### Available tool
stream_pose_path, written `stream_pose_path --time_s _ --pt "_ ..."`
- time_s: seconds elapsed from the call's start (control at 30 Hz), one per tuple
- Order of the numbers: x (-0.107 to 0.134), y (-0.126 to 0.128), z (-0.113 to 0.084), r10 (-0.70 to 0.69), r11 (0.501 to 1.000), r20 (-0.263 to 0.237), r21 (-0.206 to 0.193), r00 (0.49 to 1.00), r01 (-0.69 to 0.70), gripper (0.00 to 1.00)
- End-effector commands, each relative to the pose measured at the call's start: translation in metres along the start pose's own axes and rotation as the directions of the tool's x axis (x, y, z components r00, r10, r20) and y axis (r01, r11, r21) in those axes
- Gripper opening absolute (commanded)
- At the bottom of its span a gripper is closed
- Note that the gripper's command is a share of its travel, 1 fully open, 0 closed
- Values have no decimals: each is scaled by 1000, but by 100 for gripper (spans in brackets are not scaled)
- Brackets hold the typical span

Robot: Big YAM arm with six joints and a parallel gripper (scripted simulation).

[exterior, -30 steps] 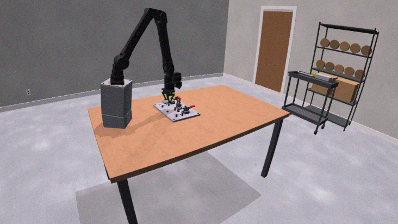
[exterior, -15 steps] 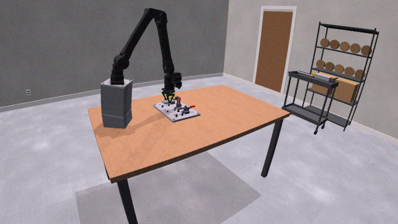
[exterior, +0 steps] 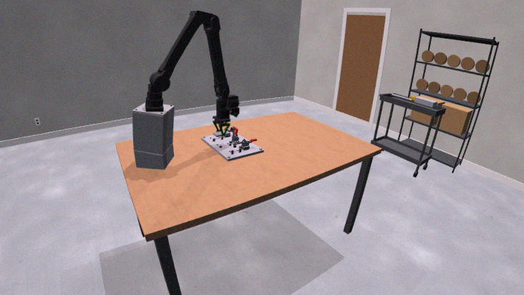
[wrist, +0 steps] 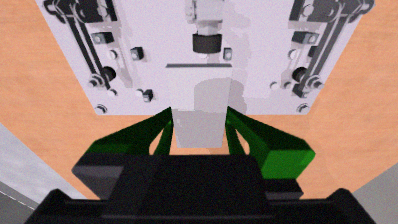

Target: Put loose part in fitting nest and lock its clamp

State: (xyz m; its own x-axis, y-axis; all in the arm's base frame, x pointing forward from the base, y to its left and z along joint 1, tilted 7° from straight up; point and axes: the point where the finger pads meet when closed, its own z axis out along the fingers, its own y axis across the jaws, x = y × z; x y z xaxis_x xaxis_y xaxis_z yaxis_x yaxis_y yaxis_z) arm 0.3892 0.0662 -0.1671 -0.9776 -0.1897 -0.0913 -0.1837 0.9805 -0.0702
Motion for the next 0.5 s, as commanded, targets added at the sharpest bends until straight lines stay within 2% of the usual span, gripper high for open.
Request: stream_pose_path --time_s 0.0,0.3,0.47 --pt "-8 -2 -5 -1 1000 27 -2 1000 1 0" --pt "-1 -1 -2 -3 1000 11 -2 1000 3 0" --pt "-4 -1 -1 -2 1000 18 -2 1000 2 0"
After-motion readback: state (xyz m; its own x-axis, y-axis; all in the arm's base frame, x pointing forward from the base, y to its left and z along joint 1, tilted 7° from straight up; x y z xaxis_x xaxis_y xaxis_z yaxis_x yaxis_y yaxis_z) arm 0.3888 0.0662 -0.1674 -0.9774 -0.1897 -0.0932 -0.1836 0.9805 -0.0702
